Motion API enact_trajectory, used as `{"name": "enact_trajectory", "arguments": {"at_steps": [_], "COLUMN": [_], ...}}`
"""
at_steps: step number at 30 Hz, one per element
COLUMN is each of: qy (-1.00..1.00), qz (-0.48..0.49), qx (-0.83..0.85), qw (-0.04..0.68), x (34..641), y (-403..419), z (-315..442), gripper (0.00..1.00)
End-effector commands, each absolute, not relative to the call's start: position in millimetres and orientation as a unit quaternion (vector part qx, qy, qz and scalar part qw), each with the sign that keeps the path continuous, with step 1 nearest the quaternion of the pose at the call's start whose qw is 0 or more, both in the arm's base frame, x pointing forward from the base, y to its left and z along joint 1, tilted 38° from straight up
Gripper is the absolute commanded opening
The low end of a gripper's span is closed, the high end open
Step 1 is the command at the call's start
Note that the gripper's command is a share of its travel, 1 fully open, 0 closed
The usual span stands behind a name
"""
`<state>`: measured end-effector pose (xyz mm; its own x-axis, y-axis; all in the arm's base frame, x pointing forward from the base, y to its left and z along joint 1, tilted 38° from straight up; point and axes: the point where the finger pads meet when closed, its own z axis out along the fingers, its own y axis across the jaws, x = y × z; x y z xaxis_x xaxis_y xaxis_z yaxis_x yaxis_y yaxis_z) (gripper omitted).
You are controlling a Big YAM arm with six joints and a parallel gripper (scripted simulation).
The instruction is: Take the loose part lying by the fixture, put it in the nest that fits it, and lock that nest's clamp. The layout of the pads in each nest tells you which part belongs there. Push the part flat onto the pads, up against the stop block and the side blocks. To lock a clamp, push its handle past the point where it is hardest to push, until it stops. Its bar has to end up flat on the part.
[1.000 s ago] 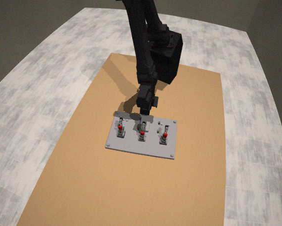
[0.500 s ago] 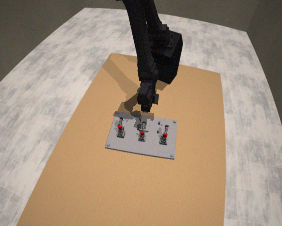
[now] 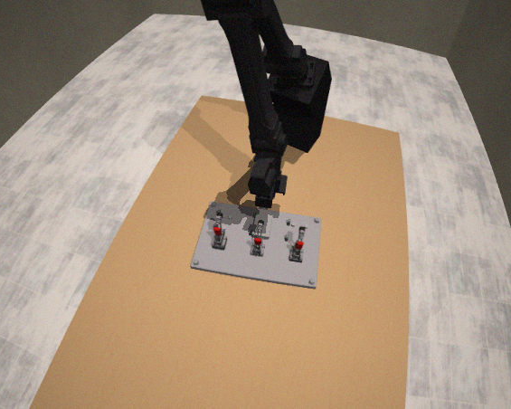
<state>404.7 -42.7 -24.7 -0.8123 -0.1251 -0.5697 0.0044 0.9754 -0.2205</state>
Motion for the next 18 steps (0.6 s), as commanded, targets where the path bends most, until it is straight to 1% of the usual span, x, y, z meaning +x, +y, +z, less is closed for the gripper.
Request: {"name": "enact_trajectory", "arguments": {"at_steps": [1, 18], "qy": [0.944, 0.942], "qz": [-0.110, -0.108], "qx": [-0.031, -0.033], "qw": [0.311, 0.315], "x": [414.9, 418.5], "y": [-48.7, -46.3], "z": [-29.2, -29.4], "gripper": [0.00, 0.00]}}
